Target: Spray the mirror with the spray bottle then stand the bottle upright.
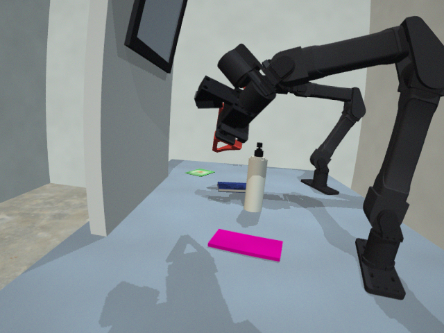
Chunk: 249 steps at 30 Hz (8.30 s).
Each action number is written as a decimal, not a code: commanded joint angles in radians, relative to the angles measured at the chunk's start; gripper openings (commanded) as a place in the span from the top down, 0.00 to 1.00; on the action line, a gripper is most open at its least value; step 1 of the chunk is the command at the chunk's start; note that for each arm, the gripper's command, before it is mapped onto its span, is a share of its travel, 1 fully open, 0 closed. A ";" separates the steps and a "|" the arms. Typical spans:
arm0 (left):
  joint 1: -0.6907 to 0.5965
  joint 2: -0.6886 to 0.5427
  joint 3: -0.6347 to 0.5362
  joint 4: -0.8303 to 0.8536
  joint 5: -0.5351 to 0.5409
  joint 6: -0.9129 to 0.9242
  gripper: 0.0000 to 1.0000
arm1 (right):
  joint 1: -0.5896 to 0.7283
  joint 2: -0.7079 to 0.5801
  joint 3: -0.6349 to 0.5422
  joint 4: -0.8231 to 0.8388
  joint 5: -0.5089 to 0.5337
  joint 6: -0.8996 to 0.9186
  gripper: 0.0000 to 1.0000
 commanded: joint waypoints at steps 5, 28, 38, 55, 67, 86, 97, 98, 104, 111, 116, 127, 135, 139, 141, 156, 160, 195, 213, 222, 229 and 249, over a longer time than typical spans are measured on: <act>-0.020 -0.138 -0.024 0.149 -0.172 0.259 0.31 | 0.104 -0.007 0.043 -0.016 0.000 0.002 0.24; -0.051 -0.389 -0.105 0.461 -0.481 0.713 0.31 | 0.347 -0.007 0.047 -0.019 -0.002 0.001 0.24; -0.041 -0.429 -0.062 0.475 -0.475 0.710 0.31 | 0.384 -0.005 0.042 -0.020 -0.006 0.000 0.24; -0.041 -0.380 -0.102 0.444 -0.495 0.703 0.31 | 0.369 -0.002 0.004 -0.010 -0.001 -0.001 0.24; -0.041 -0.381 -0.084 0.444 -0.494 0.703 0.31 | 0.365 -0.017 -0.010 0.005 0.000 -0.002 0.24; -0.030 -0.305 -0.069 0.359 -0.341 0.918 0.31 | 0.369 -0.013 0.010 -0.011 0.000 -0.002 0.24; -0.021 -0.197 -0.057 0.252 -0.207 1.121 0.31 | 0.369 -0.013 0.010 -0.011 0.000 -0.002 0.24; -0.020 -0.185 -0.059 0.238 -0.188 1.144 0.31 | 0.369 -0.013 0.010 -0.011 0.000 -0.002 0.24; -0.016 -0.111 -0.050 0.168 -0.086 1.287 0.31 | 0.369 -0.013 0.010 -0.011 0.000 -0.002 0.24; -0.017 -0.036 -0.044 0.094 0.003 1.425 0.31 | 0.369 -0.013 0.010 -0.011 0.000 -0.002 0.24; -0.002 0.031 -0.045 0.035 0.098 1.555 0.31 | 0.369 -0.013 0.010 -0.011 0.000 -0.002 0.24; 0.011 0.174 -0.046 -0.089 0.305 1.830 0.31 | 0.369 -0.013 0.010 -0.011 0.000 -0.002 0.24; 0.020 0.301 -0.034 -0.203 0.437 2.035 0.31 | 0.369 -0.013 0.010 -0.011 0.000 -0.002 0.24; 0.026 0.353 -0.027 -0.243 0.510 2.135 0.31 | 0.369 -0.013 0.010 -0.011 0.000 -0.002 0.24; 0.026 0.381 -0.028 -0.263 0.548 2.185 0.31 | 0.369 -0.013 0.010 -0.011 0.000 -0.002 0.24; 0.029 0.475 -0.003 -0.365 0.602 2.319 0.31 | 0.369 -0.013 0.010 -0.011 0.000 -0.002 0.24; 0.033 0.438 -0.005 -0.365 0.604 2.323 0.31 | 0.369 -0.013 0.010 -0.011 0.000 -0.002 0.24; -0.043 0.441 -0.114 -0.152 0.607 2.161 0.31 | 0.369 -0.013 0.010 -0.011 0.000 -0.002 0.24; -0.121 0.472 -0.169 0.086 0.578 1.983 0.31 | 0.369 -0.013 0.010 -0.011 0.000 -0.002 0.24; -0.110 0.449 -0.170 0.071 0.585 1.995 1.00 | 0.369 -0.013 0.010 -0.011 0.000 -0.002 0.24; -0.110 0.449 -0.170 0.067 0.585 1.994 1.00 | 0.369 -0.013 0.010 -0.011 0.000 -0.002 0.24; -0.113 0.384 -0.097 -0.047 0.595 2.011 1.00 | 0.369 -0.013 0.010 -0.011 0.000 -0.002 0.24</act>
